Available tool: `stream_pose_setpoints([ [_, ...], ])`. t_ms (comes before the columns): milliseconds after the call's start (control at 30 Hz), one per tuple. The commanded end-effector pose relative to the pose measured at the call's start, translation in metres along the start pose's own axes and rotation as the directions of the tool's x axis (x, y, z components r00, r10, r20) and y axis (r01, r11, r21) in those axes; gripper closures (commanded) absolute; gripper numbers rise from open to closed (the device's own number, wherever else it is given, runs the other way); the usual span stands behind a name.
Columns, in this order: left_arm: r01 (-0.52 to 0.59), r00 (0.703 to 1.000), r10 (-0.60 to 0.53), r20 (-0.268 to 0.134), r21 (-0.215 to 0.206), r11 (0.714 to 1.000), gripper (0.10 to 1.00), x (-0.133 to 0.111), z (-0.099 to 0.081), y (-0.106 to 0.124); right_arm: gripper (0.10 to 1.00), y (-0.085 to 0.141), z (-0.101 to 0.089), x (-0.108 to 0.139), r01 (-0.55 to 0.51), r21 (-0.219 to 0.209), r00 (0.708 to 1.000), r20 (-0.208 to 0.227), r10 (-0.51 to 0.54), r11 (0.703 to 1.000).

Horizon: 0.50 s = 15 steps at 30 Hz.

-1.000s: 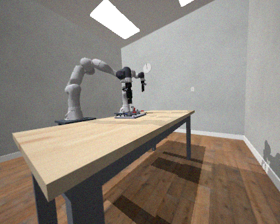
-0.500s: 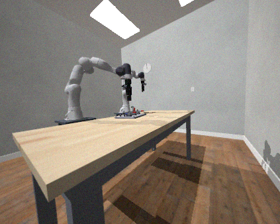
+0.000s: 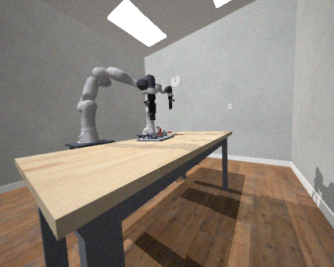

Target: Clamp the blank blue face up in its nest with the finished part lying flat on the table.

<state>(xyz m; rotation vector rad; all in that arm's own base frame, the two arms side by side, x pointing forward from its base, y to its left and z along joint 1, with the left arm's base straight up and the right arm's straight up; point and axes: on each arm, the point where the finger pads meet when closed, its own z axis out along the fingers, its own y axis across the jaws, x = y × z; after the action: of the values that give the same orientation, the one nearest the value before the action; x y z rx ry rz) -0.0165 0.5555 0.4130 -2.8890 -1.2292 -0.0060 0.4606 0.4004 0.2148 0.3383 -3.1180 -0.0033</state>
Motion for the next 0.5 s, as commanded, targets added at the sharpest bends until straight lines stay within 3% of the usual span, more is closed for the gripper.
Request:
stream_pose_setpoints([
  [0, 0.000, 1.000, 0.000, 0.000, 0.000, 1.000, 0.098, 0.000, 0.000, 0.000, 0.747, -0.008, 0.000, -0.001, 0.009, 0.003, 1.000, 0.005, -0.009, 1.000],
  [467, 0.000, 1.000, 0.000, 0.000, 0.000, 1.000, 0.098, 0.000, 0.000, 0.000, 0.747, -0.027, 0.000, -0.001, 0.009, 0.003, 1.000, 0.005, -0.009, 1.000],
])
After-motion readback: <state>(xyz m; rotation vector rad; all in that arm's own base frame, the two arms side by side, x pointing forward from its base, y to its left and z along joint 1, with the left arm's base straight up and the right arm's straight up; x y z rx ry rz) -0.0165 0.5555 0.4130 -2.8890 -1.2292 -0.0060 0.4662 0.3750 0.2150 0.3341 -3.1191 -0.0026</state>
